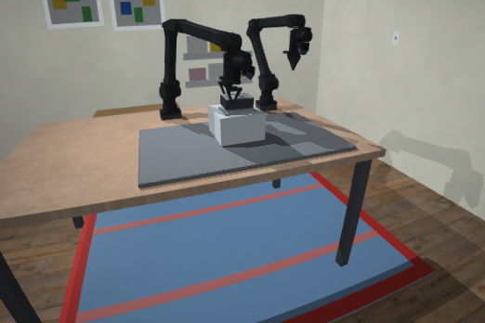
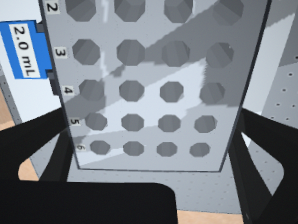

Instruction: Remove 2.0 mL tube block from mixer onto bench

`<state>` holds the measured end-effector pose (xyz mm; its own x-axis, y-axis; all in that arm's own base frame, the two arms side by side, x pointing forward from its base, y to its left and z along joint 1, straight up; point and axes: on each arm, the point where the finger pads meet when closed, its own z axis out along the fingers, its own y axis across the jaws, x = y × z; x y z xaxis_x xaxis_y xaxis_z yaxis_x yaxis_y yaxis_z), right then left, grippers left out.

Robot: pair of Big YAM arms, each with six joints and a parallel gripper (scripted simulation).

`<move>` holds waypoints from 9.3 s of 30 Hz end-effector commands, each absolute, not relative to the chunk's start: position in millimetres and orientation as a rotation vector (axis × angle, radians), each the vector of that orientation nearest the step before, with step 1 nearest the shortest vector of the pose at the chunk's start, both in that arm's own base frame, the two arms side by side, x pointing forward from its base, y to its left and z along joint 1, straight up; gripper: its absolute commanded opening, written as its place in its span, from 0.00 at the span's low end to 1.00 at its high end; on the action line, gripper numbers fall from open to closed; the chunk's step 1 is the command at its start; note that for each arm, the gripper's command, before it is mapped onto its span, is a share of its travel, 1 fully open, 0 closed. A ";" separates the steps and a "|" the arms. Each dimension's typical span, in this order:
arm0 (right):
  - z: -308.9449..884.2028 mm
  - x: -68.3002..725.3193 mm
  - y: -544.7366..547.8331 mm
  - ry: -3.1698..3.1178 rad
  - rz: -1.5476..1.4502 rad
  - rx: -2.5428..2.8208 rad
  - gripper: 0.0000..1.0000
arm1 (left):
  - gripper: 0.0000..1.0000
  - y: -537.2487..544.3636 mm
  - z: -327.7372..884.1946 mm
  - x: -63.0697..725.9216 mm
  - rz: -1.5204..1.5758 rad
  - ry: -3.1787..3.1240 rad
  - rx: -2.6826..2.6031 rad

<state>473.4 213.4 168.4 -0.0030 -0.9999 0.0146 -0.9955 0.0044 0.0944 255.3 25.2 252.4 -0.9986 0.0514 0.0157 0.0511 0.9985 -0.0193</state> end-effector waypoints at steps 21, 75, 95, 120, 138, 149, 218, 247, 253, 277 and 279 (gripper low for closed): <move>231.6 499.4 230.7 -2.261 -0.014 2.285 0.00 | 0.00 27.2 254.3 251.8 0.030 -3.123 -0.060; 234.4 493.1 230.3 -2.246 -0.024 2.279 0.00 | 0.00 26.6 252.6 250.7 0.034 -3.116 -0.062; 222.5 501.2 233.7 -2.248 -0.022 2.282 0.00 | 0.00 26.4 252.0 250.3 0.035 -3.114 -0.063; 233.2 498.9 232.4 -2.260 -0.012 2.294 0.00 | 0.00 26.5 251.1 253.0 0.034 -3.124 -0.065; 236.6 497.9 231.8 -2.263 -0.010 2.296 0.00 | 0.00 26.2 250.6 250.5 0.036 -3.113 -0.065; 240.1 486.3 227.3 -2.266 -0.004 2.258 0.00 | 0.00 26.1 250.3 249.9 0.036 -3.110 -0.066; 230.0 480.6 223.8 -2.261 0.025 2.278 0.00 | 0.00 26.4 251.3 252.2 0.032 -3.117 -0.070; 221.6 475.1 216.4 -2.278 0.032 2.253 0.00 | 0.00 28.2 278.5 268.5 0.015 -3.189 -0.074; 216.5 472.8 220.1 -2.263 0.031 2.256 0.00 | 0.00 28.4 280.8 269.9 0.014 -3.195 -0.074; 227.7 477.5 223.4 -2.276 0.053 2.272 0.00 | 0.00 28.3 278.7 269.4 0.014 -3.191 -0.075; 226.7 480.2 224.7 -2.276 0.053 2.272 0.00 | 0.00 28.1 275.6 267.7 0.016 -3.184 -0.075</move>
